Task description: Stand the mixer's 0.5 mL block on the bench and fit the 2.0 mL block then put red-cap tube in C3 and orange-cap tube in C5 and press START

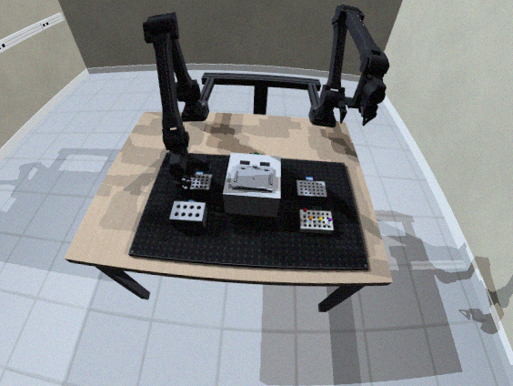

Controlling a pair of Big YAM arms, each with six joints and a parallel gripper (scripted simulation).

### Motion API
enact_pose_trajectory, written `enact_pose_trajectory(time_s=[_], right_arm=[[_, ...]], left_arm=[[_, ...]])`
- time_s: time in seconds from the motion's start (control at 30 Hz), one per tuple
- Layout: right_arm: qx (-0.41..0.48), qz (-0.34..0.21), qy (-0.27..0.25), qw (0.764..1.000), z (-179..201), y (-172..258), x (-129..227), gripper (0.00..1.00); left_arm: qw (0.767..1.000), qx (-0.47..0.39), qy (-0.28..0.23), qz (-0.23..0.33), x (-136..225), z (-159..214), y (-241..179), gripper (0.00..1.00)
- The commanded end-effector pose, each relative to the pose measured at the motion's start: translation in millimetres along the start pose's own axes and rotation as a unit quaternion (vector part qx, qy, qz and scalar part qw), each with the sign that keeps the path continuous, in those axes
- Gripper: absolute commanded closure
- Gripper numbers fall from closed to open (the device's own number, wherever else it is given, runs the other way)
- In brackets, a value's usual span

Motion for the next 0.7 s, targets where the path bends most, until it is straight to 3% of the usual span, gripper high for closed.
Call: enact_pose_trajectory(time_s=[0.0, 0.67], right_arm=[[0.01, 0.037, -0.011, 0.999, -12.7, -24.2, 17.6, 1.0], [0.01, 0.033, -0.01, 0.999, -11.9, -25.5, 25.7, 1.0]], left_arm=[[1.0, 0.004, -0.012, -0.003, 9.8, -3.4, 3.9, 0.0], [1.0, 0.005, -0.012, -0.003, 9.5, -3.0, 4.1, 0.0]])
Point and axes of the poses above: on each arm, the point where the finger pads meet when closed, its own x axis back along the fingers, its own y axis across the jaws, z = x × y, the point moved 7 cm from there along x, back along the fingers, and after that the axes turned 10 degrees about -x, right-handed, at the moved point
